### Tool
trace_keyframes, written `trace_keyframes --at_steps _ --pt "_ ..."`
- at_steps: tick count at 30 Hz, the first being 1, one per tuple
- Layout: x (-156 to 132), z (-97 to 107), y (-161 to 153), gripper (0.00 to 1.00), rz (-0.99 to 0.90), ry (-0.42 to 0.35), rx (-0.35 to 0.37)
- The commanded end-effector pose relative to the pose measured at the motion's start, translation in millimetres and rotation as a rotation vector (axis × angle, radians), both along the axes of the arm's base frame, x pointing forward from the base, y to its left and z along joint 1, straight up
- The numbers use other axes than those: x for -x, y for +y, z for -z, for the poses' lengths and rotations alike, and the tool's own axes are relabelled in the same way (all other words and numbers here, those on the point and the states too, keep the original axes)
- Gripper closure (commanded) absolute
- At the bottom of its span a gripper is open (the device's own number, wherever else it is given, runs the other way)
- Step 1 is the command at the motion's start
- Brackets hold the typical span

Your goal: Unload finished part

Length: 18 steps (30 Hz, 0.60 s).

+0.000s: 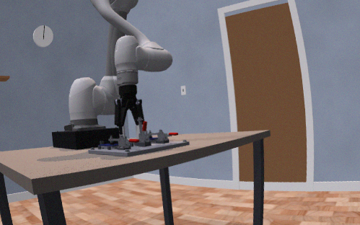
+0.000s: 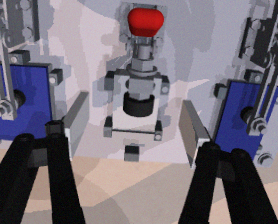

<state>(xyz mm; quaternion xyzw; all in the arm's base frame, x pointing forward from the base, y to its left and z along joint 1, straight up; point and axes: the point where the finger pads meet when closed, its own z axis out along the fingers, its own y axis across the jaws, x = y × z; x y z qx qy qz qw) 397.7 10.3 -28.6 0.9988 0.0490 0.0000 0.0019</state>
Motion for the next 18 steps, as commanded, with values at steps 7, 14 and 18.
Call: trace_keyframes --at_steps 7,14,18 --pt "0.0 0.0 0.1 1.00 0.000 0.000 0.000" --pt "0.0 0.0 0.1 1.00 0.000 0.000 0.000" --pt "0.0 0.0 0.1 1.00 0.000 0.000 0.000"
